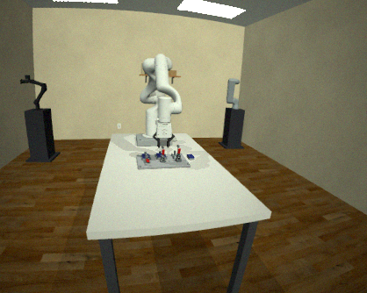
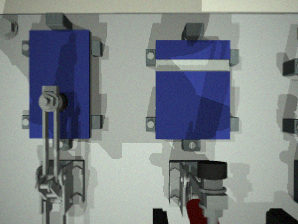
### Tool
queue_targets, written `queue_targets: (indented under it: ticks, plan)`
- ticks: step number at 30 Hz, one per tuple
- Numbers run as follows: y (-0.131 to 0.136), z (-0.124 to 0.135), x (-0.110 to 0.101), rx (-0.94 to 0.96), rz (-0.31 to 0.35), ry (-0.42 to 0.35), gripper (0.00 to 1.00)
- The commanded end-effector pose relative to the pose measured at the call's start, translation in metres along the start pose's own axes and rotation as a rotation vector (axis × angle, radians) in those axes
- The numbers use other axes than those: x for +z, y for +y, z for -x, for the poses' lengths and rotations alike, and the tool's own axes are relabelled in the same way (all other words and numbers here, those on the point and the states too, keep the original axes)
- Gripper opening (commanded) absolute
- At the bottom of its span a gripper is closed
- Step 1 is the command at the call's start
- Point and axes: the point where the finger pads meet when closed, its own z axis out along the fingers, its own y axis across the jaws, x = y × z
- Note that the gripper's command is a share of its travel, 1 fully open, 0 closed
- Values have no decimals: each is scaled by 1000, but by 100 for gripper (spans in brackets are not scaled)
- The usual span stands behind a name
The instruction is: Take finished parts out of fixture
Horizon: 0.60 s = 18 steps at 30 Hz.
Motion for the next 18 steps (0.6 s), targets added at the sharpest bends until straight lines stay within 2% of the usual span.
queue_targets:
  ticks: [1,18]
  plan:
    - [0,1,-1,0,0,-2,100]
    - [0,1,6,0,0,-2,100]
